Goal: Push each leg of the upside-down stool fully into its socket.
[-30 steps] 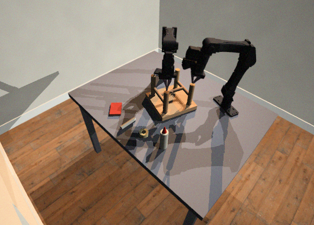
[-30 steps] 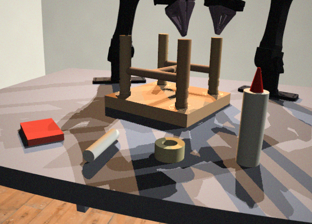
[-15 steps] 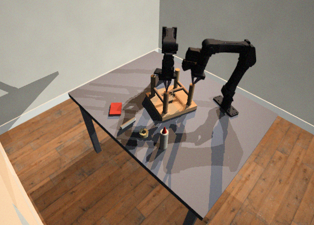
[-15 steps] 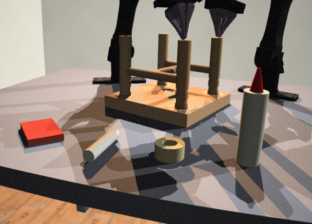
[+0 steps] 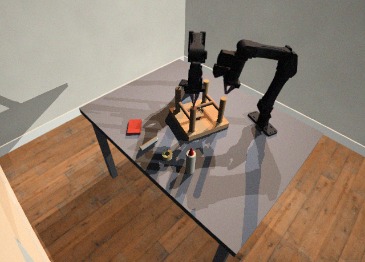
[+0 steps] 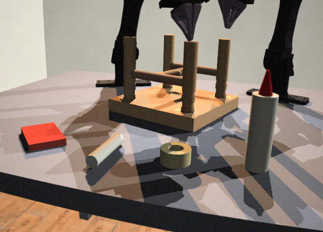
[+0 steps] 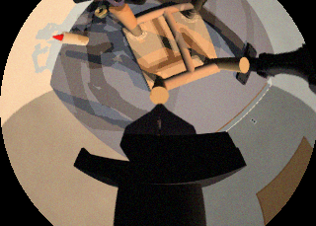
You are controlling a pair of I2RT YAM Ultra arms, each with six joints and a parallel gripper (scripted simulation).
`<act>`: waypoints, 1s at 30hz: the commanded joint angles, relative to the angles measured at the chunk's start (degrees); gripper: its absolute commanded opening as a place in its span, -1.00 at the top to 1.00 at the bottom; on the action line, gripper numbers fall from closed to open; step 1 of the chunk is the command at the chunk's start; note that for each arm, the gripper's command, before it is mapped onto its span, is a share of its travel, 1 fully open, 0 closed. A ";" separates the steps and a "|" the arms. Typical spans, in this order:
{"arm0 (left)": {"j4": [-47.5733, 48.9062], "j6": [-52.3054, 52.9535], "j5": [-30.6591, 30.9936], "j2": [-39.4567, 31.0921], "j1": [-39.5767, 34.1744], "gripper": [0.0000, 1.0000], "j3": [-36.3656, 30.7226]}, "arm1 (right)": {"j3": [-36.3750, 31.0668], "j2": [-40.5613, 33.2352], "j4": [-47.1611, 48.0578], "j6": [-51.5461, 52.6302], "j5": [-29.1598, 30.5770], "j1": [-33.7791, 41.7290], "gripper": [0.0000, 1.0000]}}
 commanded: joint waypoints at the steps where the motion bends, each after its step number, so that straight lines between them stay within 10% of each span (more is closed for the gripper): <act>1: -2.34 -0.36 -0.02 0.98 0.01 1.00 5.30 | 0.87 0.75 -0.78 0.34 0.04 -0.17 1.00; 24: -2.66 -0.20 0.02 -2.45 0.12 1.00 5.76 | 6.31 2.07 -4.24 0.34 0.04 -0.18 1.00; 30: -2.66 -0.20 0.02 -2.45 0.12 1.00 5.77 | 18.60 4.71 -15.13 0.34 0.04 -0.17 1.00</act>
